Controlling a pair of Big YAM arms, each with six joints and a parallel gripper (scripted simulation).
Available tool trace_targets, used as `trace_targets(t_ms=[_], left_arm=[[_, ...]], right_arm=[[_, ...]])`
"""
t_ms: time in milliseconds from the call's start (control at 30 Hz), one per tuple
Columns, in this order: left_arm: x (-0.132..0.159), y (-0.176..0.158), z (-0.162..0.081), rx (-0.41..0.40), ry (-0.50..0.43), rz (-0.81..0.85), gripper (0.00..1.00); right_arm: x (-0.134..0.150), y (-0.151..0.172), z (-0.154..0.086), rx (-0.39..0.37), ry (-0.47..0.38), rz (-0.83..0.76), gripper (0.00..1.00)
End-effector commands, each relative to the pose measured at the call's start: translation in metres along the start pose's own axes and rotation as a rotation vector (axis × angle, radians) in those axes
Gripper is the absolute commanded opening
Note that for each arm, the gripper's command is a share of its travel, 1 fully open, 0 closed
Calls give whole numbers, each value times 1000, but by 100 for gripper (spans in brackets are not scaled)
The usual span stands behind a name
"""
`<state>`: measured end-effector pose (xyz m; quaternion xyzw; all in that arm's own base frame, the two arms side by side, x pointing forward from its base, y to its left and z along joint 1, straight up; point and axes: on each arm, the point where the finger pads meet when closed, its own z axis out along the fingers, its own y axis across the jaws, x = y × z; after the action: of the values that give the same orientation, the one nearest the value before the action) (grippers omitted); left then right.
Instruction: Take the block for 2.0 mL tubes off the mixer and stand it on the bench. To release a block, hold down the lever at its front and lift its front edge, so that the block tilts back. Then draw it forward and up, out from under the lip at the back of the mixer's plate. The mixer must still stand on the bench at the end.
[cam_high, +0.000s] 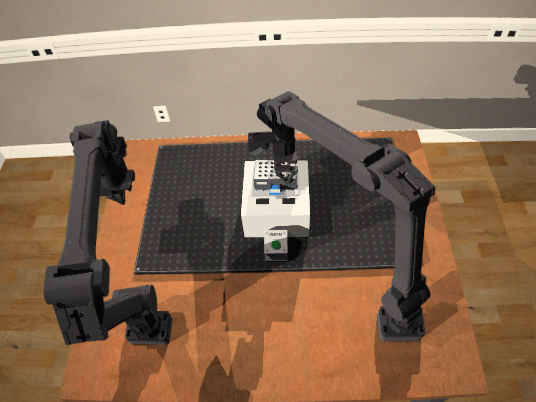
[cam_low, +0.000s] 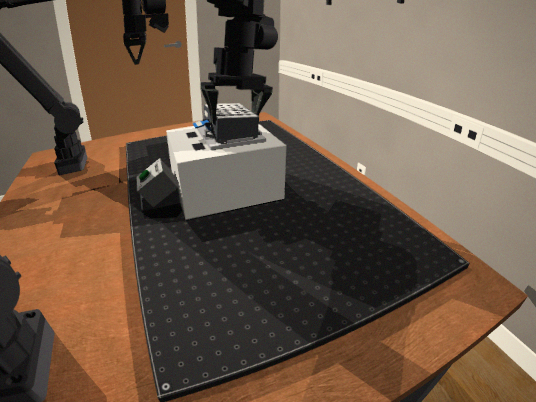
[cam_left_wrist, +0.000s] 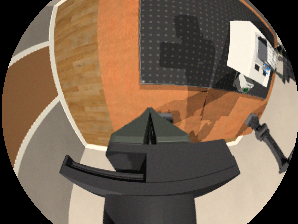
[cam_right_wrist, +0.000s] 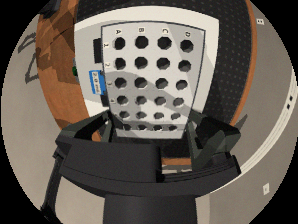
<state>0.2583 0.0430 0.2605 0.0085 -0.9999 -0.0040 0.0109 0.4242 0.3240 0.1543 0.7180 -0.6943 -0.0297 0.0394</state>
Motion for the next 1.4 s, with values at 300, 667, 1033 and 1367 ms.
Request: trace_targets(t_ms=[300, 667, 1033, 1367], left_arm=[[-11, 4, -19, -3, -42, 0, 0], [-13, 4, -22, -5, -50, 0, 0], [-7, 3, -10, 0, -18, 1, 0], [0, 2, 1, 4, 11, 1, 0]], right_arm=[[-8, -1, -47, 50, -45, -19, 0], [-9, -1, -47, 51, -45, -11, 0], [-9, -2, -47, 51, -45, -11, 0], [-9, -2, -47, 52, -45, -11, 0]])
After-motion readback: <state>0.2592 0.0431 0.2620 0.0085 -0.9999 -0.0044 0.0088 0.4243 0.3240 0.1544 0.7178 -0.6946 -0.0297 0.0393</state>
